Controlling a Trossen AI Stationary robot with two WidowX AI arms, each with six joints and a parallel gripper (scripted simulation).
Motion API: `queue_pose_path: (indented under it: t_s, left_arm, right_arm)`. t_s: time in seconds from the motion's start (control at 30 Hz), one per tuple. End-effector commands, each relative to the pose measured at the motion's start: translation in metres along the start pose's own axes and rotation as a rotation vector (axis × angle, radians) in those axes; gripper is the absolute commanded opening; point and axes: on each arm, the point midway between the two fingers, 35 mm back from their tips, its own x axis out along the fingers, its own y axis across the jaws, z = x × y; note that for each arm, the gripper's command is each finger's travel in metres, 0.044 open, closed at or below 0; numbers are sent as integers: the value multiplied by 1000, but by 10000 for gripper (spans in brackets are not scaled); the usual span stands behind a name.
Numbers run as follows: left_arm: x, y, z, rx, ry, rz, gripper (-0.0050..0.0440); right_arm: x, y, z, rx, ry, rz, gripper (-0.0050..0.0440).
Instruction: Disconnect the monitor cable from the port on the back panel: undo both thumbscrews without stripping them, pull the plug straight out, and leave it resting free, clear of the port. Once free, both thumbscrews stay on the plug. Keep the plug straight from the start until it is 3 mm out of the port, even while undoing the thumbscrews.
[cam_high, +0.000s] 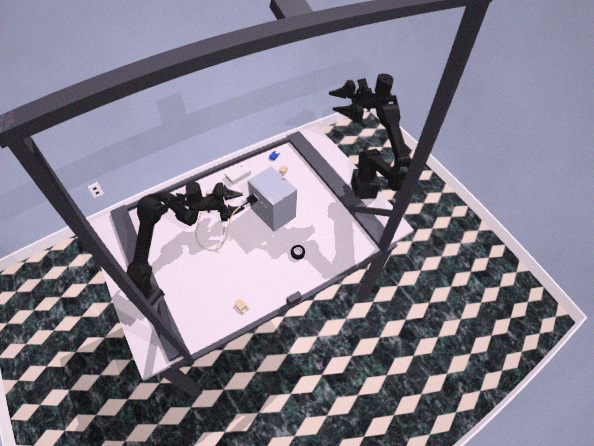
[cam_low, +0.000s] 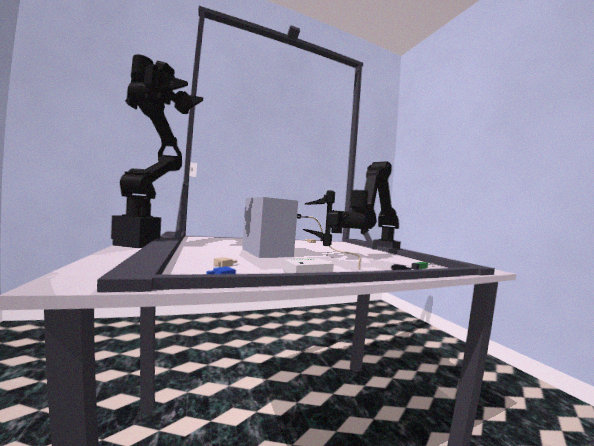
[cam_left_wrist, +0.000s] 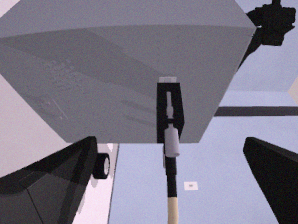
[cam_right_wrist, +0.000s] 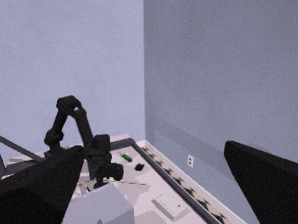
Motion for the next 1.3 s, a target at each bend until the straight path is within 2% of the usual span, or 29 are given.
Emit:
queue_pose_path:
  t_s: [0.0, 0.13, 0.37, 0.43, 0.77, 0.87, 0.93, 1.0, 1.07, 1.2, 1.27]
  left_arm:
    - [1, -10, 2, 15, -2, -14, 440]
    - [2, -11, 3, 28, -6, -6, 440]
    - [7, -21, 9, 250, -47, 108, 440]
    - [7, -21, 9, 250, -47, 108, 440]
    - [3, -22, 0, 489, -11, 317, 440]
    - [3, -23, -1, 501, -7, 327, 440]
    - [3, -23, -1, 501, -7, 327, 392]
    - [3, -23, -1, 501, -7, 327, 392]
    - [2, -18, -1, 478, -5, 326, 440]
    - [5, -37, 25, 502, -8, 326, 440]
    - [5, -37, 26, 502, -8, 326, 440]
  right_arm:
    - [0, 1, 3, -4, -1, 3, 440]
    - [0, 1, 3, -4, -1, 3, 440]
    - [0, 1, 3, -4, -1, 3, 440]
    - [0, 1, 3, -4, -1, 3, 440]
    - [0, 1, 3, -4, -1, 3, 440]
    - [0, 1, 3, -4, -1, 3, 440]
    - [0, 1, 3, -4, -1, 3, 440]
    - [0, 1, 3, -4, -1, 3, 440]
    - [0, 1, 3, -4, -1, 3, 440]
    - [0, 1, 3, -4, -1, 3, 440]
    - [0, 1, 3, -4, -1, 3, 440]
